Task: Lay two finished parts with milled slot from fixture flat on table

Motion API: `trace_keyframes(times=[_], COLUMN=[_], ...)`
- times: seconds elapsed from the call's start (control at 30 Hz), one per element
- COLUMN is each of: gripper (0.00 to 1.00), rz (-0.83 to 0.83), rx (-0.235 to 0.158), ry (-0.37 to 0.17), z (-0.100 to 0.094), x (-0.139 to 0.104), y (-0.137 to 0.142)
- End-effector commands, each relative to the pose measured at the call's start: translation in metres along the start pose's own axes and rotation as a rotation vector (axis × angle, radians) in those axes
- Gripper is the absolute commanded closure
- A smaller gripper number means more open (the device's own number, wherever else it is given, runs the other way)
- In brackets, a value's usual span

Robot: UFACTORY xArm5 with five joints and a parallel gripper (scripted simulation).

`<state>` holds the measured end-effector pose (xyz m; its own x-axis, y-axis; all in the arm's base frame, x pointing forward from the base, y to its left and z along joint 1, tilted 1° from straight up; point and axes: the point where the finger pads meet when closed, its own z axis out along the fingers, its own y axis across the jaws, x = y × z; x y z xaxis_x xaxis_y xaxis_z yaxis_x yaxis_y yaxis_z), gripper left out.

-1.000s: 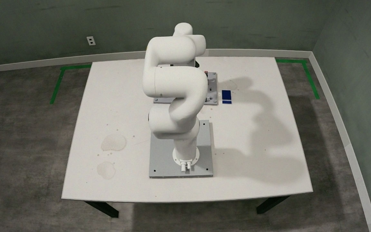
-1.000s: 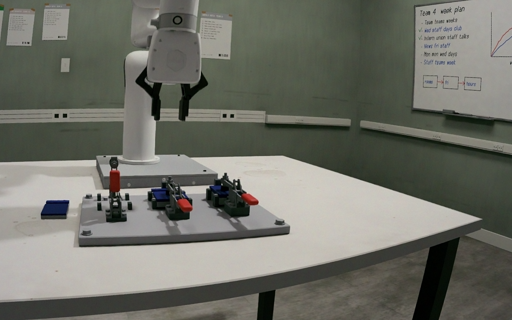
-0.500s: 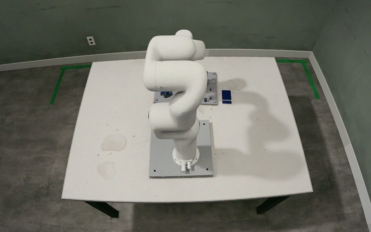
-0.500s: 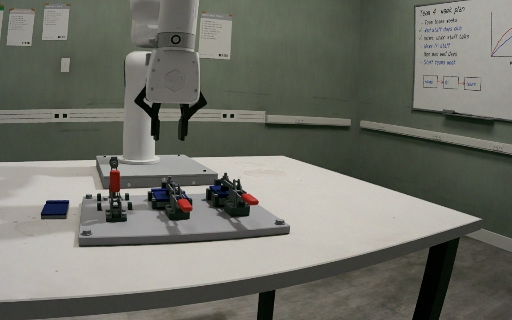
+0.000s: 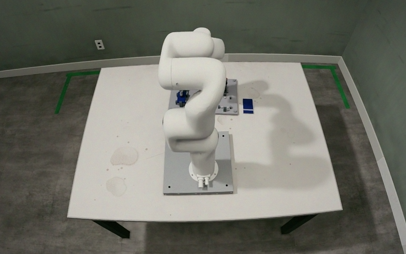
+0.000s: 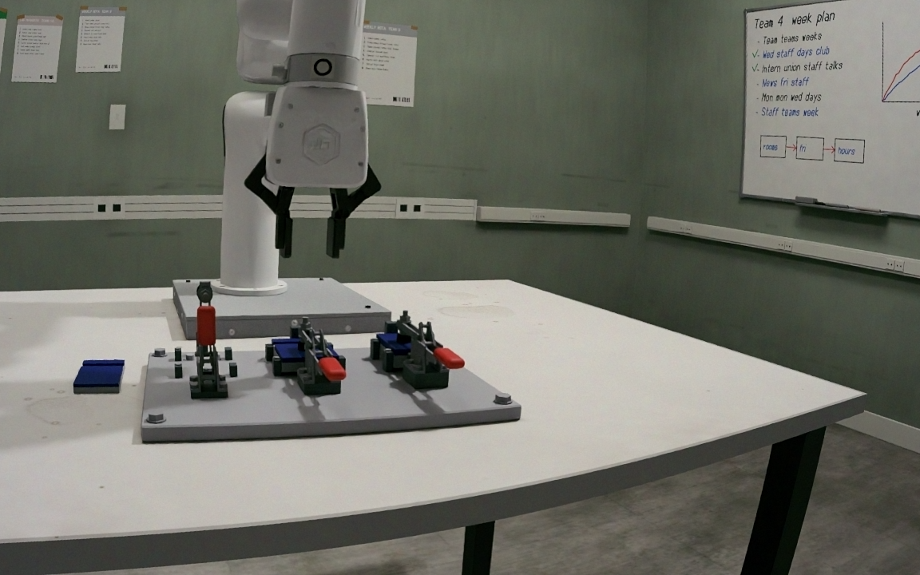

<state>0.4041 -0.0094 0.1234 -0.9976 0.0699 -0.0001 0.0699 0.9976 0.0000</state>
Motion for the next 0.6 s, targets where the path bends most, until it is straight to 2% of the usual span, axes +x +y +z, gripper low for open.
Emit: trace_keyframes(times=[0.0,0.3,0.57], gripper=[0.52,0.52,0.52], rz=[0.000,0.000,0.000], rx=[0.000,0.000,0.000], ry=[-0.002,-0.002,-0.002], z=[-0.001,-0.001,-0.001], x=[-0.035,-0.094,-0.110], y=[0.000,0.000,0.000])
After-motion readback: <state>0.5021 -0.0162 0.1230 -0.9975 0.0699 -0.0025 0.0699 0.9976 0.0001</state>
